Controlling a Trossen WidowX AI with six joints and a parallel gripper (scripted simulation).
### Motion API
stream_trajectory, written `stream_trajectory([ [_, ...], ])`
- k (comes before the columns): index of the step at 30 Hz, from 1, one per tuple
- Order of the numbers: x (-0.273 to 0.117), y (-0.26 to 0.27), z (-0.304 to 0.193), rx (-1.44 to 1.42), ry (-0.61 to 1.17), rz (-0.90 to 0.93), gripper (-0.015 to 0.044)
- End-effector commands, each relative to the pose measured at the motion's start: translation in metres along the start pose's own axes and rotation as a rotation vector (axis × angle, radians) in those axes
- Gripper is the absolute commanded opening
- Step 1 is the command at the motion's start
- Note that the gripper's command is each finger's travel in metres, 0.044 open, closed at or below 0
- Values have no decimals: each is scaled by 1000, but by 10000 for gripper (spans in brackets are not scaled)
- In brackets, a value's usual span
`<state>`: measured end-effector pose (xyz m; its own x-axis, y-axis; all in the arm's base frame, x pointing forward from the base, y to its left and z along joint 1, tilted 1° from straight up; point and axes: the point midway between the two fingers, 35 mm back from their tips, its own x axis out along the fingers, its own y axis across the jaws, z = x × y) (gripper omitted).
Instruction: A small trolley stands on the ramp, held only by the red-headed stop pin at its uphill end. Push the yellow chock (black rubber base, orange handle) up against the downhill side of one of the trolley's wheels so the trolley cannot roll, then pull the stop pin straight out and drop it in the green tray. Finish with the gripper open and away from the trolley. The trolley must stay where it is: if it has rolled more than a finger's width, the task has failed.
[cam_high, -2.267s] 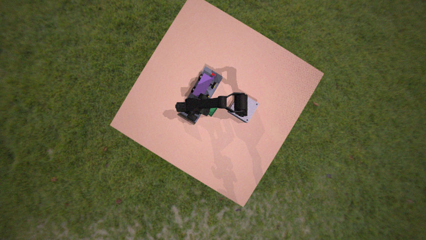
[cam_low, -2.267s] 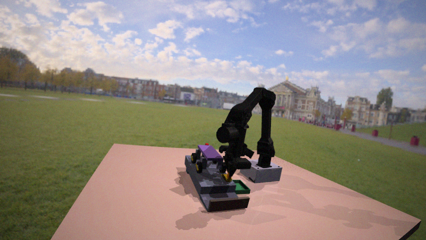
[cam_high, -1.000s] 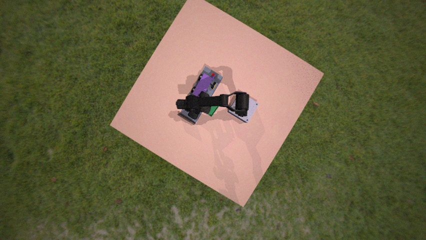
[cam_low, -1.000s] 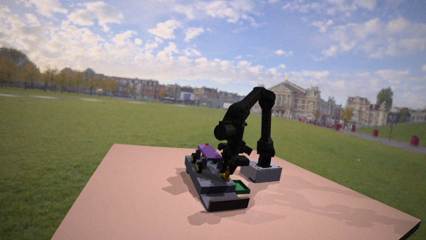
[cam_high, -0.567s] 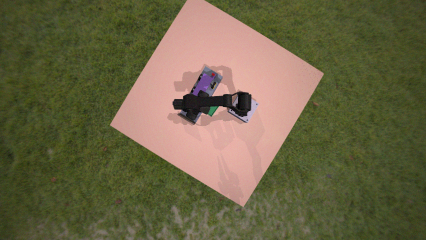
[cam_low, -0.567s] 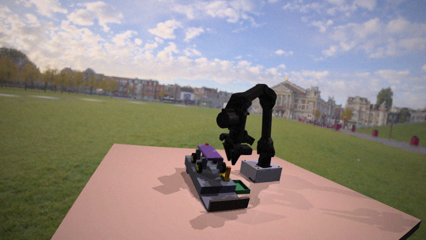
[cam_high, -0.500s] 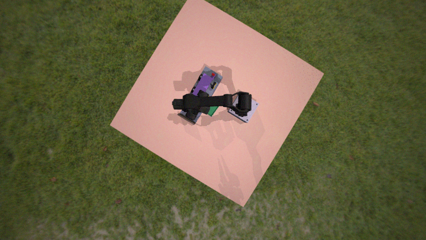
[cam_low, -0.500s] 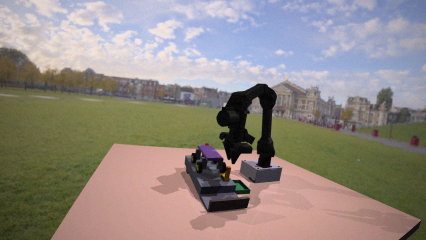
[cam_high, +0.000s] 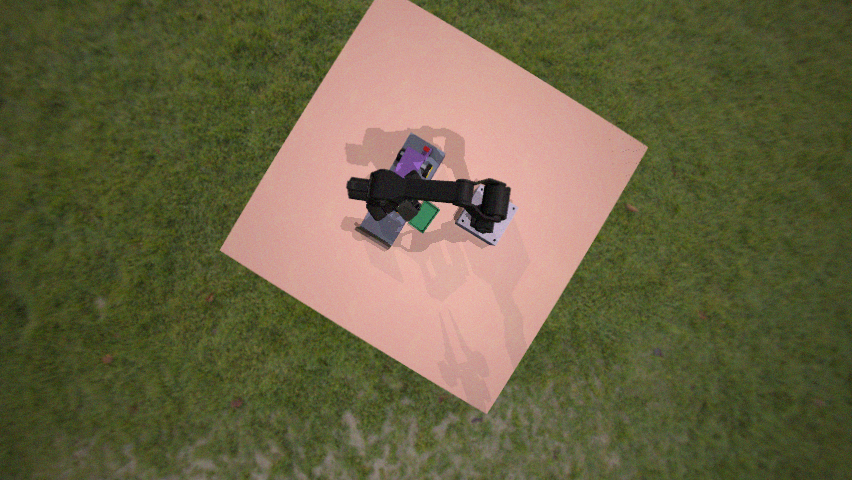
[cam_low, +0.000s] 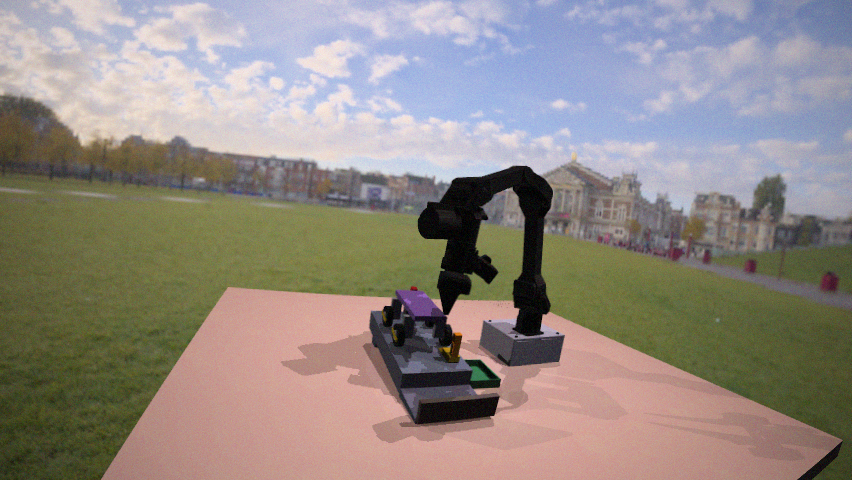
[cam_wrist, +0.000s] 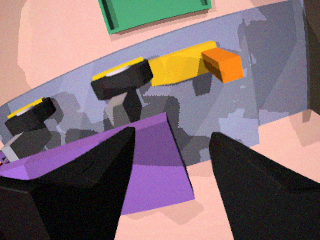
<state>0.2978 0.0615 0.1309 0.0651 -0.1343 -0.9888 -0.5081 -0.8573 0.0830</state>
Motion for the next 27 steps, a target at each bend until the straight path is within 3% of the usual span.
stream_trajectory([
  [1,-4,20,-20,186,25,15,190],
  [18,-11,149,-81,1114,134,126,190],
  [27,-10,155,-82,1150,139,131,190],
])
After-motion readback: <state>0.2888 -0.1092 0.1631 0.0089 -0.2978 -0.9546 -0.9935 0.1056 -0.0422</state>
